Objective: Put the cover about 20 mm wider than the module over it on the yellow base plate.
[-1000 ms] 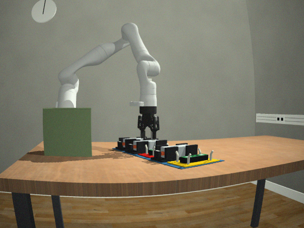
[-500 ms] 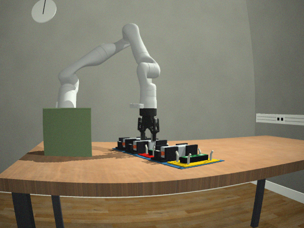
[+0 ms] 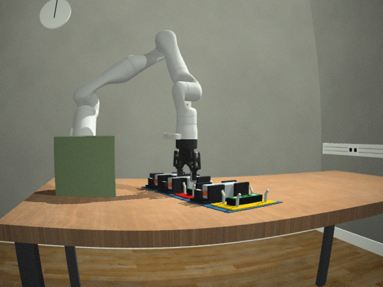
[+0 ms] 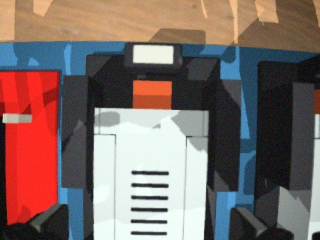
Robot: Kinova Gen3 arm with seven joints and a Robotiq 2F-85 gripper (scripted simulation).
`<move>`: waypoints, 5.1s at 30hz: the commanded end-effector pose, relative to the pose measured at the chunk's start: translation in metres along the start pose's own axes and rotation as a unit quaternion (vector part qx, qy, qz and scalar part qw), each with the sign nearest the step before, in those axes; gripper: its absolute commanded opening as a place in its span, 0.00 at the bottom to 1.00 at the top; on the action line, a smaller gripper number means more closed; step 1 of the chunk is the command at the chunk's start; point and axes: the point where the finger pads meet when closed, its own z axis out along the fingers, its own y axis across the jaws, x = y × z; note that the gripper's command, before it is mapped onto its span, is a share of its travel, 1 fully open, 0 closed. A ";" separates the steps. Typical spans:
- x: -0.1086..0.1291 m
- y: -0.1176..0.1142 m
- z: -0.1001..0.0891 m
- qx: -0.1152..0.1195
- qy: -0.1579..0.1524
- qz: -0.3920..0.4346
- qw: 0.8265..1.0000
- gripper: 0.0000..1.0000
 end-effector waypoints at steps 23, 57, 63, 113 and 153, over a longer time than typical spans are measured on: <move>0.000 0.000 0.009 0.001 -0.001 0.000 1.000 0.70; 0.000 0.000 0.009 0.001 -0.001 0.000 1.000 0.00; 0.000 0.000 0.009 0.001 -0.001 0.000 1.000 0.00; 0.000 0.000 -0.050 0.001 -0.001 0.000 1.000 0.00; 0.000 0.000 -0.050 0.001 -0.001 0.000 1.000 0.00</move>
